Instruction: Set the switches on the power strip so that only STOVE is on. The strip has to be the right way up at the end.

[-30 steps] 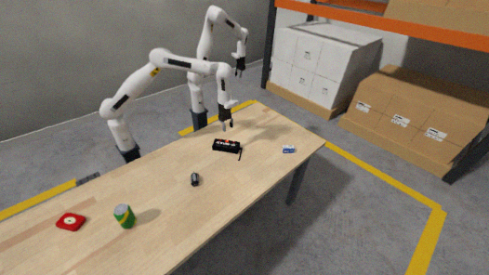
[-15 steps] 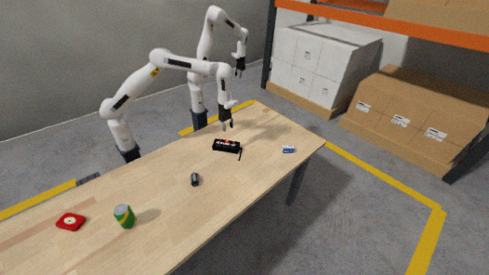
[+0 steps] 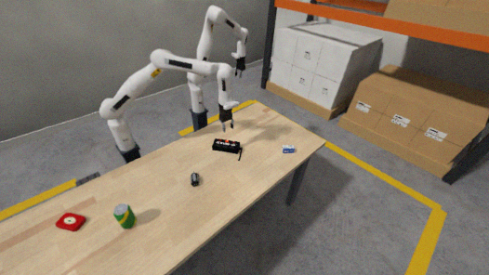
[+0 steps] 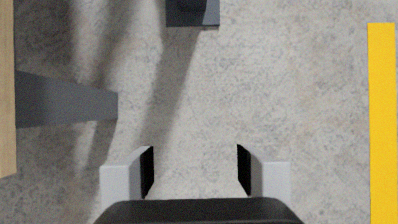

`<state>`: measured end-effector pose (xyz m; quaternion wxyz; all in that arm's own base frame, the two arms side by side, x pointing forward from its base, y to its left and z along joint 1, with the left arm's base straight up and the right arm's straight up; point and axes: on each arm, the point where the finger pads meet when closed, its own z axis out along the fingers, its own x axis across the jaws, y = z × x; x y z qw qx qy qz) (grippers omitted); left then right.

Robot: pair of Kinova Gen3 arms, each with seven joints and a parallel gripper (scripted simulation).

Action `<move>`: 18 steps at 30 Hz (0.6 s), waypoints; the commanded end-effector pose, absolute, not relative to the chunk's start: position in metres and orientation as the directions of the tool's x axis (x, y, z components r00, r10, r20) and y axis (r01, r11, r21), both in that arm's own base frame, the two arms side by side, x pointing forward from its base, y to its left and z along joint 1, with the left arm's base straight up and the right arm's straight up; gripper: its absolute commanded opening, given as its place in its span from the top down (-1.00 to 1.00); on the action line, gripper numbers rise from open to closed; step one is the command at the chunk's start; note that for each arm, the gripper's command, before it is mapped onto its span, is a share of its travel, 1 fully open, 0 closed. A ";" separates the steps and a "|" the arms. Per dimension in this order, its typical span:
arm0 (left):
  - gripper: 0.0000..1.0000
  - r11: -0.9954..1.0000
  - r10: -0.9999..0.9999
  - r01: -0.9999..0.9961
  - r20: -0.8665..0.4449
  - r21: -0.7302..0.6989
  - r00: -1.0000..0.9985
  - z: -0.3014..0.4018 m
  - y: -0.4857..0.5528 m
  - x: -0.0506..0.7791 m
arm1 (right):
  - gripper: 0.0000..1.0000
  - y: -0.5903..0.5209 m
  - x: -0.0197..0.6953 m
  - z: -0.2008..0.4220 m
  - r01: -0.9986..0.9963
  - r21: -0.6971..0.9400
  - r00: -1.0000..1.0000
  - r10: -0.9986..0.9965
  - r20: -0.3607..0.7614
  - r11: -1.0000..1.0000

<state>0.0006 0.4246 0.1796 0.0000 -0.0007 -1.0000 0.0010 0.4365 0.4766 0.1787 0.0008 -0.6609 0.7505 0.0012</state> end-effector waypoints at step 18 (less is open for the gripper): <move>-1.00 1.000 0.001 0.001 0.000 0.000 -1.000 0.180 0.425 0.001 | -1.00 0.474 0.448 0.173 -0.868 0.005 -0.497 -0.868 -0.010 0.497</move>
